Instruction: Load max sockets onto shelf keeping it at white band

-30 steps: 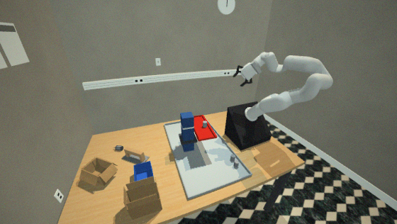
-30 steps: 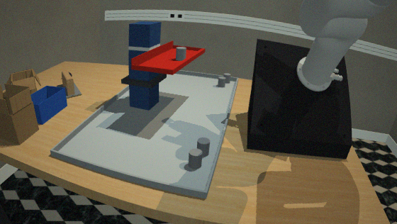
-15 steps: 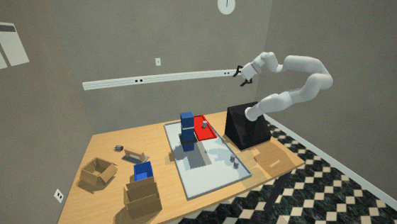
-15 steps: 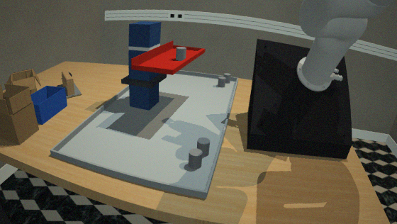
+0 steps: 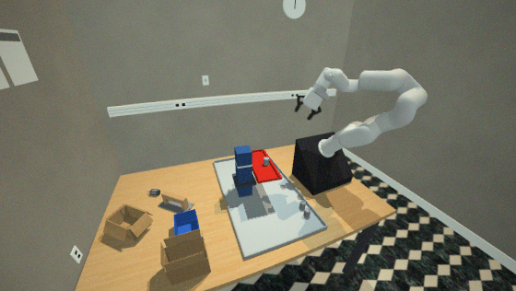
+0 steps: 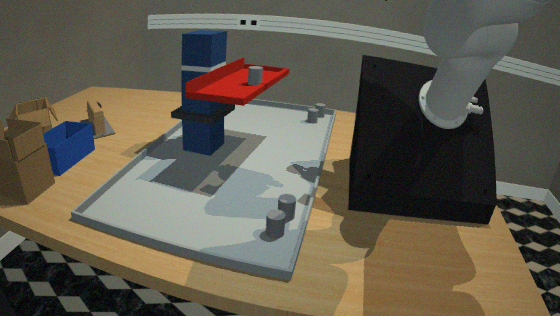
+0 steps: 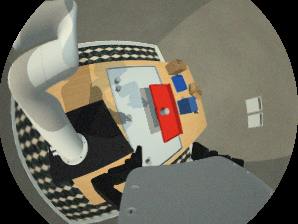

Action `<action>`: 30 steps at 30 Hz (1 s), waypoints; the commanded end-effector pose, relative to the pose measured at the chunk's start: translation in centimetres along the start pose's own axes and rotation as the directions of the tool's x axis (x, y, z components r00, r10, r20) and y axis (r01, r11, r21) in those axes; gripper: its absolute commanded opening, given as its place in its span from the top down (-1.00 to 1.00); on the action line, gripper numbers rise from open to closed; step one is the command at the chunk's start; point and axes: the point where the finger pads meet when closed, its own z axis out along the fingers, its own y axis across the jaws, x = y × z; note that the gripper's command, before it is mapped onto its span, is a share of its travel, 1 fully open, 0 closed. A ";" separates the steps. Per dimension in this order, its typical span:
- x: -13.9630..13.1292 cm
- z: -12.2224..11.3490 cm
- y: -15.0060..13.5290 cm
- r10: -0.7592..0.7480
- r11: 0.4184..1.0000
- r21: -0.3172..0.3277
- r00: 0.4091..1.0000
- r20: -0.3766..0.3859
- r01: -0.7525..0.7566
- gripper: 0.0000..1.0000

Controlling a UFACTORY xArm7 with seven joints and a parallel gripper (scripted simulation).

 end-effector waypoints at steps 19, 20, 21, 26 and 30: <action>5.5 16.3 -0.1 -0.247 0.825 0.532 0.968 0.039 0.189 -1.00; 5.5 16.3 -0.1 -0.247 0.825 0.532 0.968 0.039 0.189 -1.00; 5.5 16.3 -0.1 -0.247 0.825 0.532 0.968 0.039 0.189 -1.00; 5.5 16.3 -0.1 -0.247 0.825 0.532 0.968 0.039 0.189 -1.00; 5.5 16.3 -0.1 -0.247 0.825 0.532 0.968 0.039 0.189 -1.00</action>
